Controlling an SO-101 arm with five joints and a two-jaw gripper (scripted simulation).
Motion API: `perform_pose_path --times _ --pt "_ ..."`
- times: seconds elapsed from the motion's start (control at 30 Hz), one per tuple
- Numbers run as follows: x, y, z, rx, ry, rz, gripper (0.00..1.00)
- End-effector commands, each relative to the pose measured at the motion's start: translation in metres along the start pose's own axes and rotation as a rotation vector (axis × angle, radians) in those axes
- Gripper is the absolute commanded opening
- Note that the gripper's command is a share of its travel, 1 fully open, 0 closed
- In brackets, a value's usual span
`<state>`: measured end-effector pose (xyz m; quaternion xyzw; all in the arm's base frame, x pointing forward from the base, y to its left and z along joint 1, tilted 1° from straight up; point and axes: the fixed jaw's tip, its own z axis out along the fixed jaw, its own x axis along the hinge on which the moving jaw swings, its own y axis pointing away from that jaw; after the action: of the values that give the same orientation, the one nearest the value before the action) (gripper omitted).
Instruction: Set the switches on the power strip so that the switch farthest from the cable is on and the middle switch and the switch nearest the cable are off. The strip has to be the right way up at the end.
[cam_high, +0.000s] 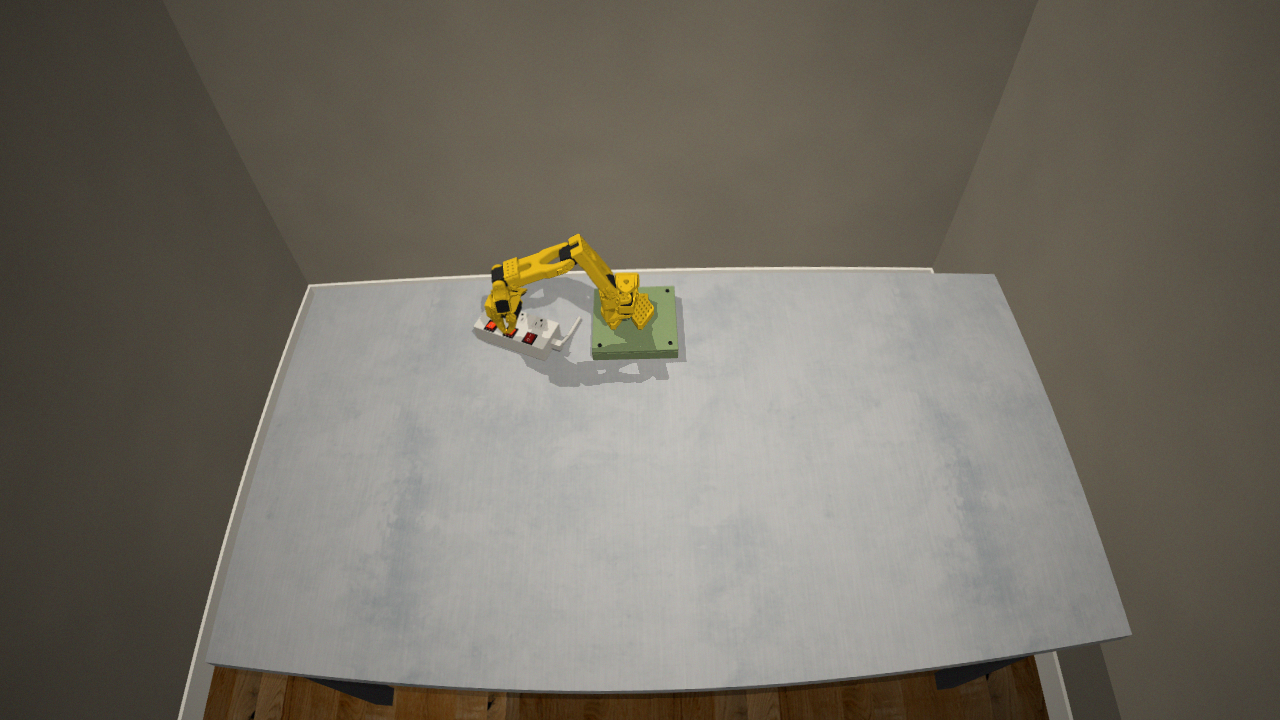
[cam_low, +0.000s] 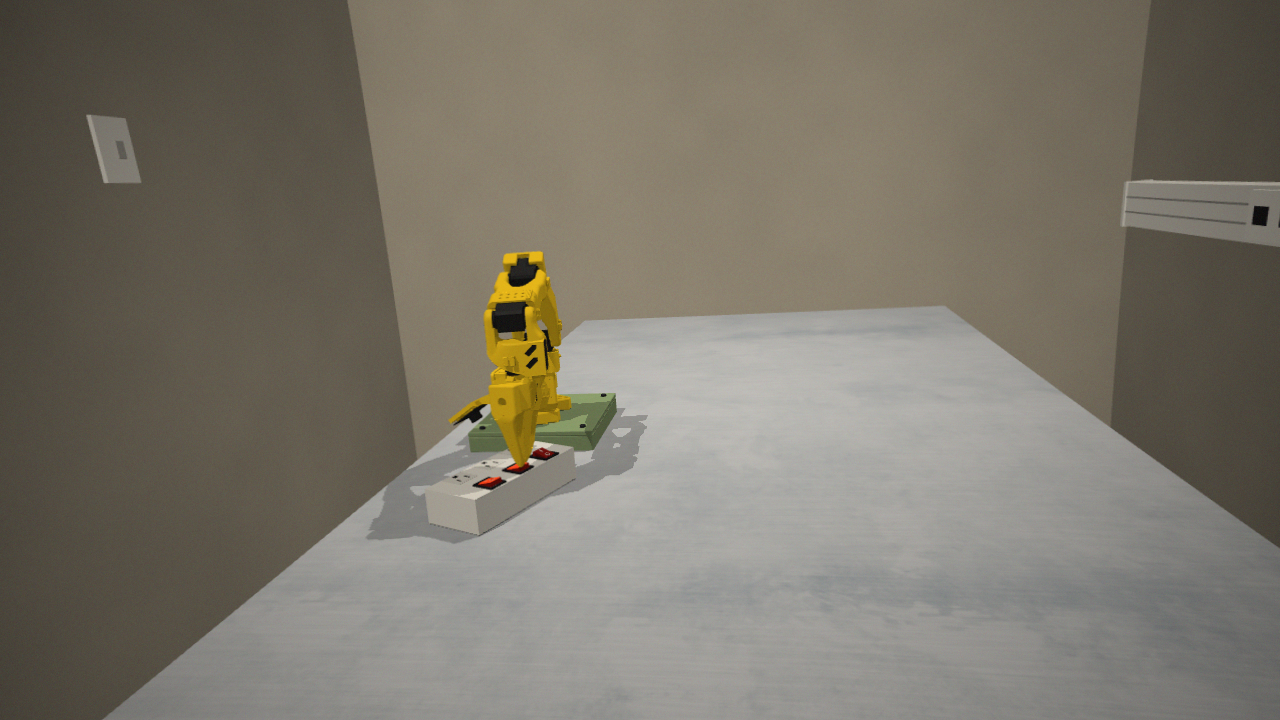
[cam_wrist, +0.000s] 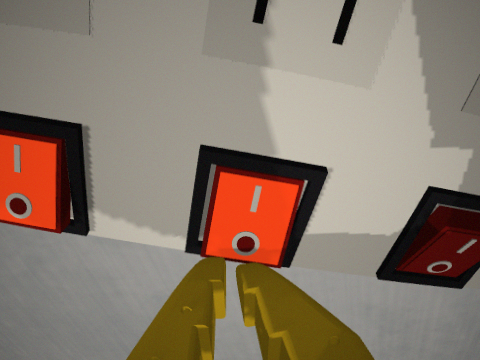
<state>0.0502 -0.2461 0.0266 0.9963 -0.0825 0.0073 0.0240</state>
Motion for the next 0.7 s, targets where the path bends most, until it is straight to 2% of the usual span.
perform_pose_path --times 0.0,0.67 --pt "-0.0014 -0.0067 0.0104 0.034 -0.013 -0.013 0.00" --pt "-0.0036 -0.0111 0.0153 0.034 -0.013 -0.012 0.00"
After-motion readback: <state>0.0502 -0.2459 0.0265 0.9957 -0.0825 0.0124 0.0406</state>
